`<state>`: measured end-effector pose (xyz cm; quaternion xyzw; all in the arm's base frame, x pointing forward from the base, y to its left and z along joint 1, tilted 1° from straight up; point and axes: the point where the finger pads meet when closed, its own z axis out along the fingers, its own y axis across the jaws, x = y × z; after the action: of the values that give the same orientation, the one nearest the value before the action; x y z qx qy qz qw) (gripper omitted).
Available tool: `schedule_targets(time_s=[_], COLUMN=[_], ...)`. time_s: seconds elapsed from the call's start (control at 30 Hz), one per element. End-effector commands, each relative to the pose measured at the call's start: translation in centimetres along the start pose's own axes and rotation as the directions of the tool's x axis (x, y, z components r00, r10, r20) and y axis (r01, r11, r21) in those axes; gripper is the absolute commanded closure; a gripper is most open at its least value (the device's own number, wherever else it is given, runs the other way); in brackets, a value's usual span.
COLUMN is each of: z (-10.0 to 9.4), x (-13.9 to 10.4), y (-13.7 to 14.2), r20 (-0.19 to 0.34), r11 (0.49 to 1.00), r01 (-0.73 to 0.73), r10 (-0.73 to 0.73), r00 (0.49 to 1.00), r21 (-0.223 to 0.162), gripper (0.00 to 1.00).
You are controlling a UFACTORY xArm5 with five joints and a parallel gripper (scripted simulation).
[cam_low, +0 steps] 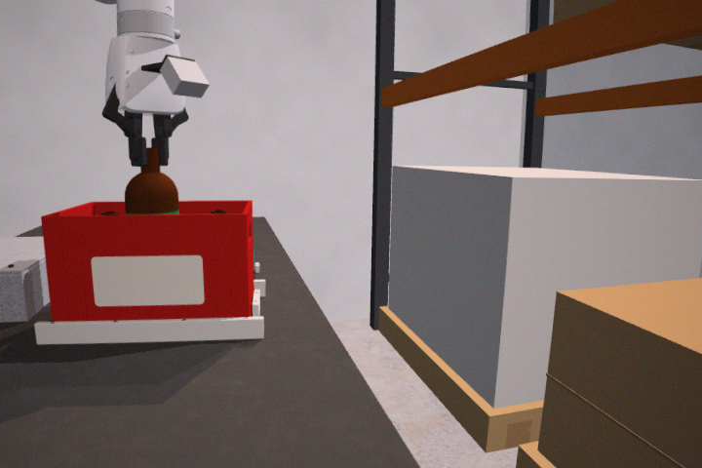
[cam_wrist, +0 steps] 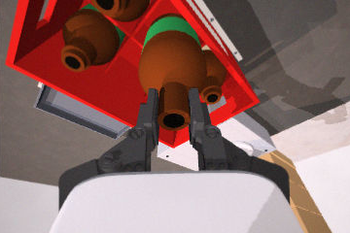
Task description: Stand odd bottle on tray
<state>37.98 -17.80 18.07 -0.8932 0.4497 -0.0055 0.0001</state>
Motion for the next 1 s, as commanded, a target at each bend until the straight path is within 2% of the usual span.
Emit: schedule_targets(time_s=[0.0, 0.5, 0.97], z=[-0.8, -1.8, -2.0], x=[0.1, 0.1, 0.1], y=[-0.1, -0.1, -0.1], r20=[-0.004, -0.004, -0.004], r11=[1.0, 1.0, 1.0], r01=[0.0, 0.0, 0.0], r10=[0.0, 0.0, 0.0], r00=[1.0, 1.0, 1.0], r21=[0.002, 0.002, 0.002], gripper=[1.0, 1.0, 1.0])
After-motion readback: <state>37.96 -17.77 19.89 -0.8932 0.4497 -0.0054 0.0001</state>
